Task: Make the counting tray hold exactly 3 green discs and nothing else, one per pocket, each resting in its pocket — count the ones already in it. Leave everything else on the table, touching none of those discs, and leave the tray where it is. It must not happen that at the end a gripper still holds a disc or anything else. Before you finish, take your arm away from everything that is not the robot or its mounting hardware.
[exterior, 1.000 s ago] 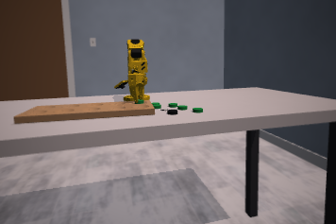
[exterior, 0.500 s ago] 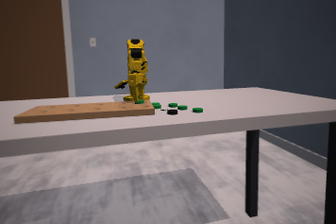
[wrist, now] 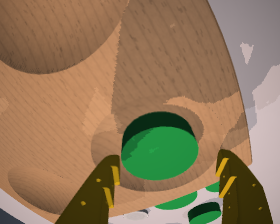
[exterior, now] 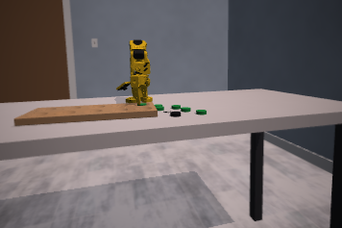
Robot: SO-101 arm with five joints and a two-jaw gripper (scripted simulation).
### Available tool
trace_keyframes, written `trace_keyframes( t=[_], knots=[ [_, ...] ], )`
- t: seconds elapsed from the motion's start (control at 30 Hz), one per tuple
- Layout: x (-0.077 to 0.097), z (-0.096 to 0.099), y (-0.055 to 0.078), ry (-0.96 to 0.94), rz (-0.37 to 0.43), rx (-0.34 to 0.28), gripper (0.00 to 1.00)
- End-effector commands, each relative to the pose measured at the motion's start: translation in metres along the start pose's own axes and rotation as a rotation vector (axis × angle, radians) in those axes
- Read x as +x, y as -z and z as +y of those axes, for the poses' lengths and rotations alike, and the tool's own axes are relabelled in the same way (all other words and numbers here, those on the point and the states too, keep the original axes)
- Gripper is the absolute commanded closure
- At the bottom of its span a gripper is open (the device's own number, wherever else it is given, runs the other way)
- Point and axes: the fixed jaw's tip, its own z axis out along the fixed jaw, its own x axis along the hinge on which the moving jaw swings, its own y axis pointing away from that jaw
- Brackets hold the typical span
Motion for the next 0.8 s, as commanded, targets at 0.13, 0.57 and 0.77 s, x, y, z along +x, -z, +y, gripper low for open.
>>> trace_keyframes(
  t=[0.13, 0.57, 0.77],
  knots=[
    [0.003, 0.007, 0.014, 0.000, 0.025, -0.043, 0.73],
    [0.003, 0.009, 0.036, 0.000, 0.025, -0.043, 0.73],
    [0.002, 0.009, 0.042, 0.000, 0.025, -0.043, 0.73]
  ],
)
